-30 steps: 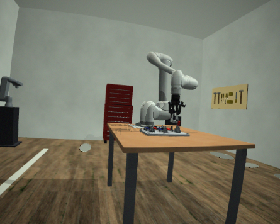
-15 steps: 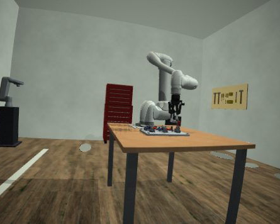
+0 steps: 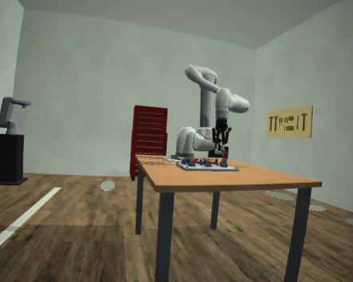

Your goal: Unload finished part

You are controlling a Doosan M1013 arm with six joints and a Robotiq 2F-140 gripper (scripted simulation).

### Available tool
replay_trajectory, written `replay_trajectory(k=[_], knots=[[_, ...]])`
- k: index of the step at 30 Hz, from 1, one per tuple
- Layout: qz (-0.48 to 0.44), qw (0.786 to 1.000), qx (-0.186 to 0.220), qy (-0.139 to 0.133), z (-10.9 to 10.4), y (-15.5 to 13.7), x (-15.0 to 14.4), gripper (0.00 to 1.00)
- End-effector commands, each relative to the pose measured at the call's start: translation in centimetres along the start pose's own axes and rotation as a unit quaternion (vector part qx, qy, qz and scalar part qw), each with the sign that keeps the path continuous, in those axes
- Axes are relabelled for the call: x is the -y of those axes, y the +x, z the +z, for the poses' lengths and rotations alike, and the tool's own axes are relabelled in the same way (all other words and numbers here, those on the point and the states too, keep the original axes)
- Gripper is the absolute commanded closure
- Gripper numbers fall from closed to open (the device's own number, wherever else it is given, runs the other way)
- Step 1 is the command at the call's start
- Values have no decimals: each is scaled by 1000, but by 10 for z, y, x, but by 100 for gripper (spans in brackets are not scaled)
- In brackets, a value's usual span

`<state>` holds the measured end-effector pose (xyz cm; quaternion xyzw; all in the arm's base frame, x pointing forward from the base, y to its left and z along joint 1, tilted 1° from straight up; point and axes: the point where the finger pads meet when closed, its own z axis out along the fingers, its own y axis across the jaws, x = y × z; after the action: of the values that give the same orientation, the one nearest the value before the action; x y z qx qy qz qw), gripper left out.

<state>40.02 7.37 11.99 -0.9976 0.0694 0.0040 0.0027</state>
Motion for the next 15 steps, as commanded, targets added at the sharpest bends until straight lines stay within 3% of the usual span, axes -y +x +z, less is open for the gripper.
replay_trajectory(k=[1,15], knots=[[0,1000,0,0,0,0,0,100],[0,1000,0,0,0,0,6,100]])
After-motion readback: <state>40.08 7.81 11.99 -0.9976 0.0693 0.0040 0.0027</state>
